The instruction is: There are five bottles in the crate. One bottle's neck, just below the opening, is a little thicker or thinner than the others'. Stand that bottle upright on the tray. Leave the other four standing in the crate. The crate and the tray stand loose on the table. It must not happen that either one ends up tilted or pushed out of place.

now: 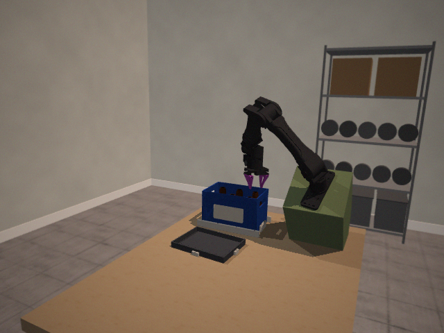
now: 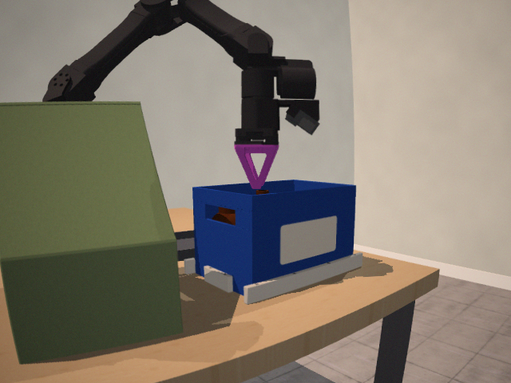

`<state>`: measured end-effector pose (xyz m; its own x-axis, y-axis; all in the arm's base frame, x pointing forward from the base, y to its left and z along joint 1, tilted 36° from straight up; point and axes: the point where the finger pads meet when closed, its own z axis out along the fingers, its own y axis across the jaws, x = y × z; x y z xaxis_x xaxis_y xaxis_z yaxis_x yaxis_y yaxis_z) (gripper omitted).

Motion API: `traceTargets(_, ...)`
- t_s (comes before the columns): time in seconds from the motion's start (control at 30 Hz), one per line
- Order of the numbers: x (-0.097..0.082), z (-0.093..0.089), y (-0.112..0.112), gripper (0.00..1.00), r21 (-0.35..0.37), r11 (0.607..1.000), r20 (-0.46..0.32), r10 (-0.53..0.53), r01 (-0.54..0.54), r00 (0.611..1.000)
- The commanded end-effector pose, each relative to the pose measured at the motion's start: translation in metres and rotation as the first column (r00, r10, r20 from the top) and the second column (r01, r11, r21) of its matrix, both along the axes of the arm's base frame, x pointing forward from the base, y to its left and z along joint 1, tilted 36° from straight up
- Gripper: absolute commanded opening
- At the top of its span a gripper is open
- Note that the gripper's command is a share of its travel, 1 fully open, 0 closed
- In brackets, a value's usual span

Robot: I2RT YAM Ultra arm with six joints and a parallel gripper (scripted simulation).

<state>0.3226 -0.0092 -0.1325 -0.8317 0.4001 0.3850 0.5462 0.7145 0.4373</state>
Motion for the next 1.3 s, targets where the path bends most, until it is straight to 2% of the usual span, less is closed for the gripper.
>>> traceTargets(0.0, -0.002, -0.002, -0.002, 0.61, 0.001, 1.0, -0.001, -0.017, 0.017, 1.0)
traceTargets(0.93, -0.002, -0.001, -0.004, 0.61, 0.0, 1.0, 0.001, -0.019, 0.019, 1.0)
traceTargets(0.97, 0.012, 0.004, -0.009, 0.61, -0.011, 1.0, 0.035, -0.019, 0.019, 0.999)
traceTargets(1.27, 0.012, 0.004, -0.009, 0.61, -0.011, 1.0, 0.035, -0.019, 0.019, 0.999)
